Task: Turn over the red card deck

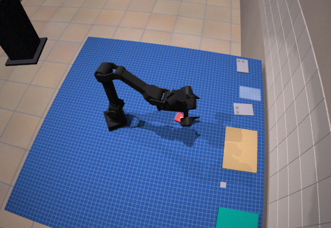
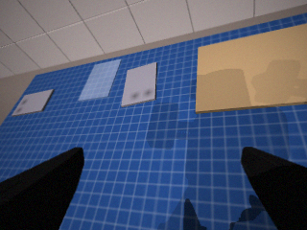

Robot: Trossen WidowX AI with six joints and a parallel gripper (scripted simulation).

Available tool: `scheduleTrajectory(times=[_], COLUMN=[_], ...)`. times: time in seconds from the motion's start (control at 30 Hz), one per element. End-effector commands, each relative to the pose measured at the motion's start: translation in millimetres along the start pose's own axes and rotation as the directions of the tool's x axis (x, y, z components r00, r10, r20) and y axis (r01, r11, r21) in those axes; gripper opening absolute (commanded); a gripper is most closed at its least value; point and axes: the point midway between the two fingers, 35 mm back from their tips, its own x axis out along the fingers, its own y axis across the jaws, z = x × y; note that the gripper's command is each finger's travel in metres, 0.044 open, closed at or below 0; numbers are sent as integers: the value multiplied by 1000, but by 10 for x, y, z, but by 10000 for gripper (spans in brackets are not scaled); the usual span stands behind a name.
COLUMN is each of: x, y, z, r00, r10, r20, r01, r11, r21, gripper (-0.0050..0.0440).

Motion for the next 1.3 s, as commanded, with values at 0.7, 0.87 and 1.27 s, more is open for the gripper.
scheduleTrajectory(times=[0.7,0.87,1.27], x=[420,368,333], y=[1,25,29], z=[-956,-1140,-1207], r00=[698,574,515], r10=[-304,-363,-389], r20=[-648,-734,-764], r01=[458,537,568], r11=[886,843,822], r21=[78,4,-35], gripper=[440,440,440])
